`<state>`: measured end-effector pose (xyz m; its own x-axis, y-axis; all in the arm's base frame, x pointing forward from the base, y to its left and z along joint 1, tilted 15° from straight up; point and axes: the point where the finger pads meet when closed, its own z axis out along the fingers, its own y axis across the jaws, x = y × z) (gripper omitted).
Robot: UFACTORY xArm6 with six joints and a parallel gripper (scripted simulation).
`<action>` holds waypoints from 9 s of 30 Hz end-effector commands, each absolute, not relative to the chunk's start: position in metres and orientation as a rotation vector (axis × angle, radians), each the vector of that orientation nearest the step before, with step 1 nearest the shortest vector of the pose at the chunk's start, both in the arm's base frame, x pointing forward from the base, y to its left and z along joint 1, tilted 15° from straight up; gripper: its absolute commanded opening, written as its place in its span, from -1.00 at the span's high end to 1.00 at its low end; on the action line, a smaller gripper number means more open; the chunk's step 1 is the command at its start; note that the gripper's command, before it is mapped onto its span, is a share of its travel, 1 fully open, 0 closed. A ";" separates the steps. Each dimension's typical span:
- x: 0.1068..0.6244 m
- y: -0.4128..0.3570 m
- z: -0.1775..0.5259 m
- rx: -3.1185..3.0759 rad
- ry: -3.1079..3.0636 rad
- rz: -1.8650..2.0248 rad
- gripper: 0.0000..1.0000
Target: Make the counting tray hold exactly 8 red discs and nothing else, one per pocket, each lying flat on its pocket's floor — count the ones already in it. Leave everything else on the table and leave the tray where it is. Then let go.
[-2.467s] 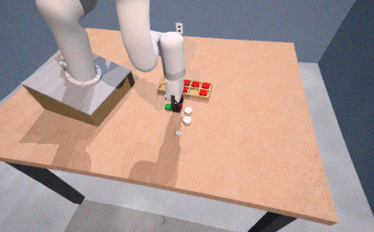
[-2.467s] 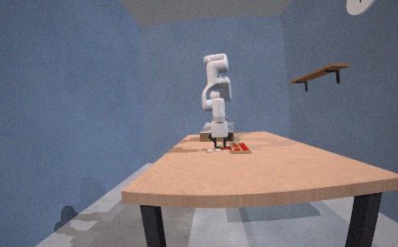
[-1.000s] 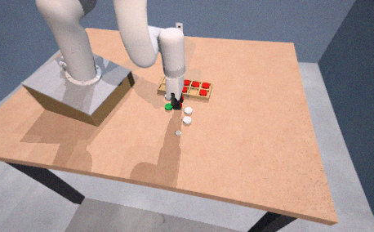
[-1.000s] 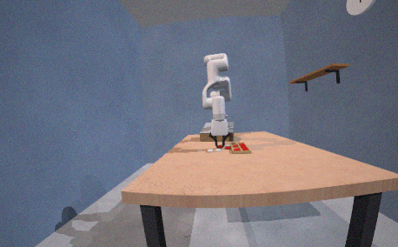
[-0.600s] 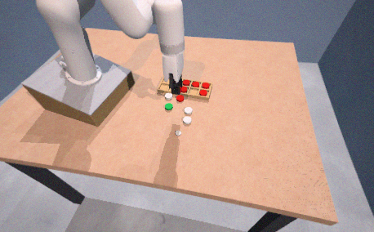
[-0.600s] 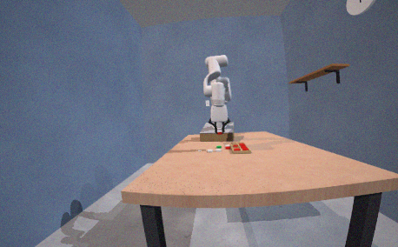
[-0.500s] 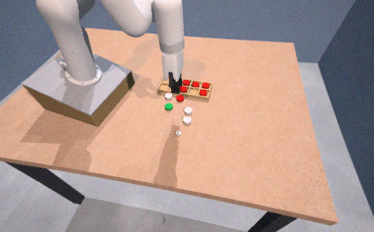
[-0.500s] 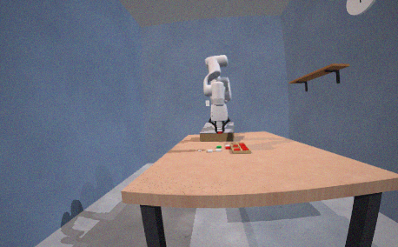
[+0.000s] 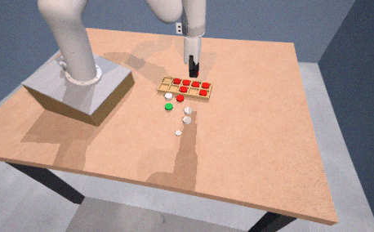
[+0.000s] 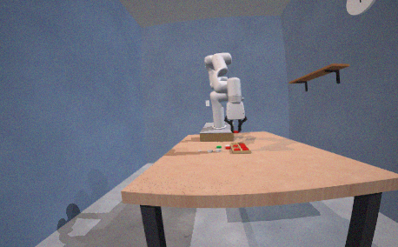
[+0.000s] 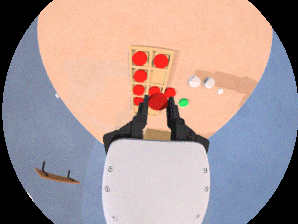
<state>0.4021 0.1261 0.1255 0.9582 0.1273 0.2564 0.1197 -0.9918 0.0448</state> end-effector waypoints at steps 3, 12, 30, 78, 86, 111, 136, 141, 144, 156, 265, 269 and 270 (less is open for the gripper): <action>0.407 0.125 0.095 3.081 0.189 0.394 1.00; 0.418 0.124 0.054 3.081 0.190 0.394 1.00; 0.421 0.124 0.041 3.083 0.190 0.393 1.00; 0.420 0.124 0.050 3.080 0.189 0.394 0.07; 0.405 0.125 0.109 3.078 0.188 0.395 0.07; 0.397 0.125 0.136 3.081 0.189 0.394 0.07; 0.392 0.118 0.133 3.110 -0.125 0.399 0.07; 0.385 0.109 0.128 3.098 -0.563 0.400 0.07; 0.379 0.101 0.124 3.031 -0.968 0.394 0.07; 0.360 0.079 0.111 2.563 -2.033 0.342 0.07; 0.329 0.104 0.112 2.460 -2.174 0.329 1.00; 0.310 0.119 0.114 2.460 -2.175 0.332 1.00; 0.310 0.119 0.113 2.460 -2.175 0.332 1.00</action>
